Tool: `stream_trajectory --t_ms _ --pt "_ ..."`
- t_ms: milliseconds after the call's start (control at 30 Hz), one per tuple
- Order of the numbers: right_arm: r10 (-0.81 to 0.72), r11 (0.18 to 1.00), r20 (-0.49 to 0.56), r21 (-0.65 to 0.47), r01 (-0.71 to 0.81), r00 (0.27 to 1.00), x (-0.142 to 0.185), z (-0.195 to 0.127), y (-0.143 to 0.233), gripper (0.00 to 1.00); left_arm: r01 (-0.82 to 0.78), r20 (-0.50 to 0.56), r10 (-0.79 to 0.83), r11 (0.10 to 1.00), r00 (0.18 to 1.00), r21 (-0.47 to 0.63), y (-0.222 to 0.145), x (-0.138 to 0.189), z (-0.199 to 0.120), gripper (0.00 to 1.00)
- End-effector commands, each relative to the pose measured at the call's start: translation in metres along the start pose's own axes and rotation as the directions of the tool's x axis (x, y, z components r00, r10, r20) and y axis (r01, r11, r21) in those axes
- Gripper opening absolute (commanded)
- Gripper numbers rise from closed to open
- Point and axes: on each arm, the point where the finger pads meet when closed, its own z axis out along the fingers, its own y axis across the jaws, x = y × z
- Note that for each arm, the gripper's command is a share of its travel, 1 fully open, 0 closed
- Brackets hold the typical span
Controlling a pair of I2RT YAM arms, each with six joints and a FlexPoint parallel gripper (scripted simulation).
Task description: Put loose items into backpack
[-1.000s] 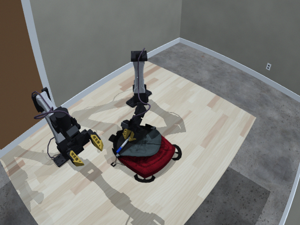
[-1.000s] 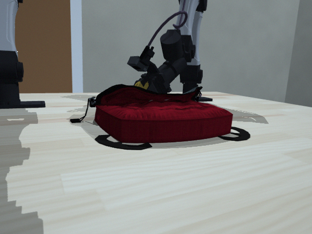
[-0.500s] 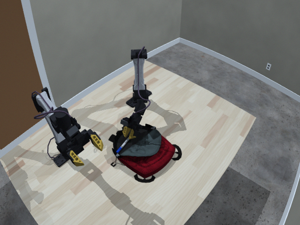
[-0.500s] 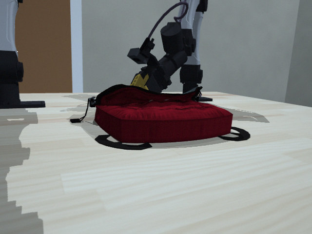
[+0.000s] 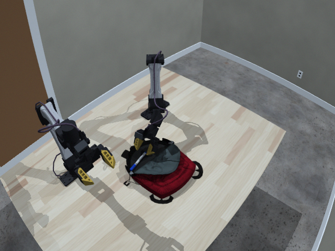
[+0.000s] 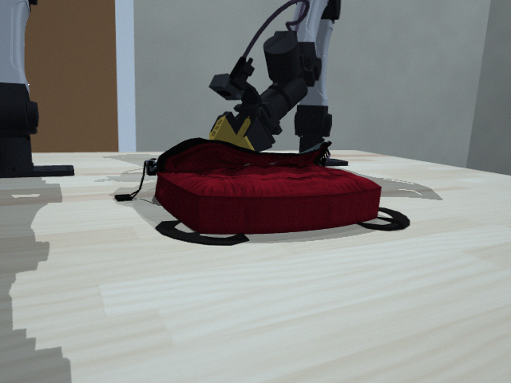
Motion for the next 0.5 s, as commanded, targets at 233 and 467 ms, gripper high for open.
stream_trajectory --t_ms 233,467 --pt "-0.003 1.000 0.014 -0.005 0.003 1.000 -0.006 0.000 0.000 0.90 -0.001 0.002 0.001 1.000 1.000 0.003 -0.002 -0.003 -0.002 0.70" --pt "-0.003 1.000 0.016 -0.005 0.003 1.000 -0.007 0.000 0.000 0.90 -0.016 0.026 0.016 1.000 1.000 -0.005 0.002 -0.015 -0.017 0.70"
